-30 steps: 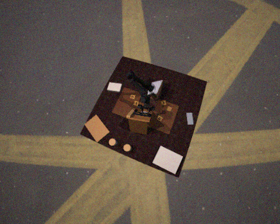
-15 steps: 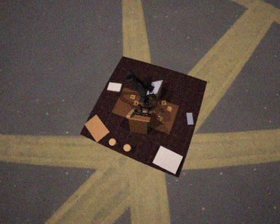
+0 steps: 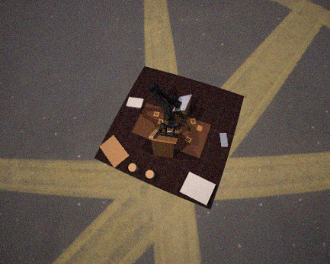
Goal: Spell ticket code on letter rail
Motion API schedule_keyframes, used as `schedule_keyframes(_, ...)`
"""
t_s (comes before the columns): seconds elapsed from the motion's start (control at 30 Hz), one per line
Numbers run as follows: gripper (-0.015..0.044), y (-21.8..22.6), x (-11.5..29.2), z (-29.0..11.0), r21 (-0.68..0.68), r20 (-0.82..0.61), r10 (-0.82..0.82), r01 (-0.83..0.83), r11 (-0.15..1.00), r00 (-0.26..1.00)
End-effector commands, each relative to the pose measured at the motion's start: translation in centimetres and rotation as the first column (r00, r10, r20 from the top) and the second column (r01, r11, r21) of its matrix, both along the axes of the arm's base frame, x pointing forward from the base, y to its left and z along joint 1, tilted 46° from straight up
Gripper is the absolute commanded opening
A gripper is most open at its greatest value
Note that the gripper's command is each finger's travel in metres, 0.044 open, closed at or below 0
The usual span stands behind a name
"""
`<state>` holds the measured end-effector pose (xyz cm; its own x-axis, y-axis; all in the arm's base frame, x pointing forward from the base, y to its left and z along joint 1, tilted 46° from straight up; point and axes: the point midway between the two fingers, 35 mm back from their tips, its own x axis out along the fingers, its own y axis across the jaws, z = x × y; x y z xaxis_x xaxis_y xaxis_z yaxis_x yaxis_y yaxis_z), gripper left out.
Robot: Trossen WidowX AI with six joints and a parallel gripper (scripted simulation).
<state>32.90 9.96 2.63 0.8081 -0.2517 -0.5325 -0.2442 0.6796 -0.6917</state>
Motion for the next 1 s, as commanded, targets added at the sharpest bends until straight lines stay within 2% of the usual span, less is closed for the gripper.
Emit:
schedule_keyframes(0.0, 0.0, -0.2, 0.0, 0.2, -0.003, -0.004, 0.003, -0.003, 1.0, 1.0)
schedule_keyframes(0.33, 0.0, -0.6, 0.2, 0.5, -0.003, -0.004, 0.003, -0.003, 1.0, 1.0)
schedule_keyframes(0.7, 0.0289, -0.4, -0.2, 0.7, -0.003, -0.004, 0.003, -0.003, 1.0, 1.0)
schedule_keyframes(0.97, 0.0295, -0.2, -0.8, 1.2, -0.003, -0.005, 0.003, -0.003, 1.0, 1.0)
